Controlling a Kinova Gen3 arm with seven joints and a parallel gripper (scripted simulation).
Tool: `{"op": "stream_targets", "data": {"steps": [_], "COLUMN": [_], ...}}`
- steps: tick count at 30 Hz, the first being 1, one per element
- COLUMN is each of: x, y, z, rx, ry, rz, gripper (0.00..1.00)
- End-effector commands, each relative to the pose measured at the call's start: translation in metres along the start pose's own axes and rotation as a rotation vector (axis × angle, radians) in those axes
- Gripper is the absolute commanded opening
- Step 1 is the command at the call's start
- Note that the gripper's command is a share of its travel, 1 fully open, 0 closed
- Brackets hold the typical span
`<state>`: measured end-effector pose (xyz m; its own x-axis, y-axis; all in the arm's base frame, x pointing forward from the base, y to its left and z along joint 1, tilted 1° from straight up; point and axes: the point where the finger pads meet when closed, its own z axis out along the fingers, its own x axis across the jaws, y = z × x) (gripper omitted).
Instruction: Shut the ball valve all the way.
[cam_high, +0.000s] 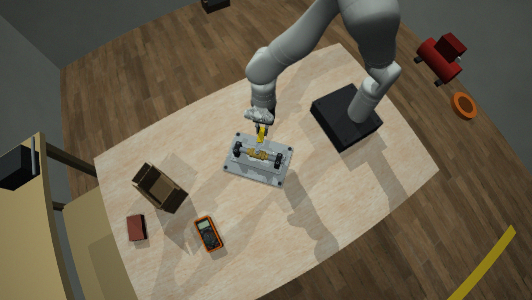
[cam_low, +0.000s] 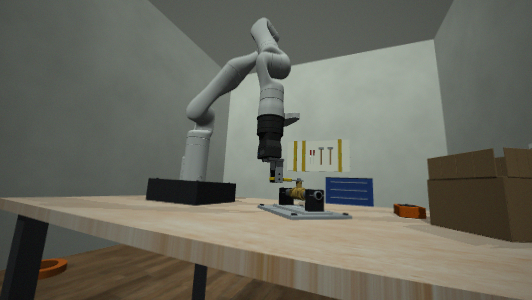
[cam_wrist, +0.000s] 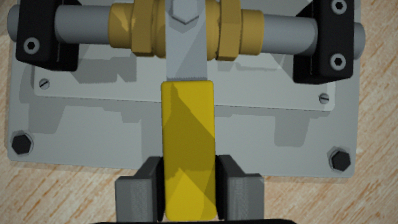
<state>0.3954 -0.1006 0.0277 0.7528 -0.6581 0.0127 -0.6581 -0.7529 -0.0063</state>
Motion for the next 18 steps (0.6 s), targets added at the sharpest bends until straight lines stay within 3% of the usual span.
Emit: {"op": "stream_targets", "data": {"steps": [1,18], "x": [-0.0005,-0.0081], "y": [-0.0003,-0.0007], "z": [-0.0006,-0.0006], "rx": [0.001,0.001], "ry": [0.000,0.000], "rz": [0.006,0.104], "gripper": [0.00,0.00]}}
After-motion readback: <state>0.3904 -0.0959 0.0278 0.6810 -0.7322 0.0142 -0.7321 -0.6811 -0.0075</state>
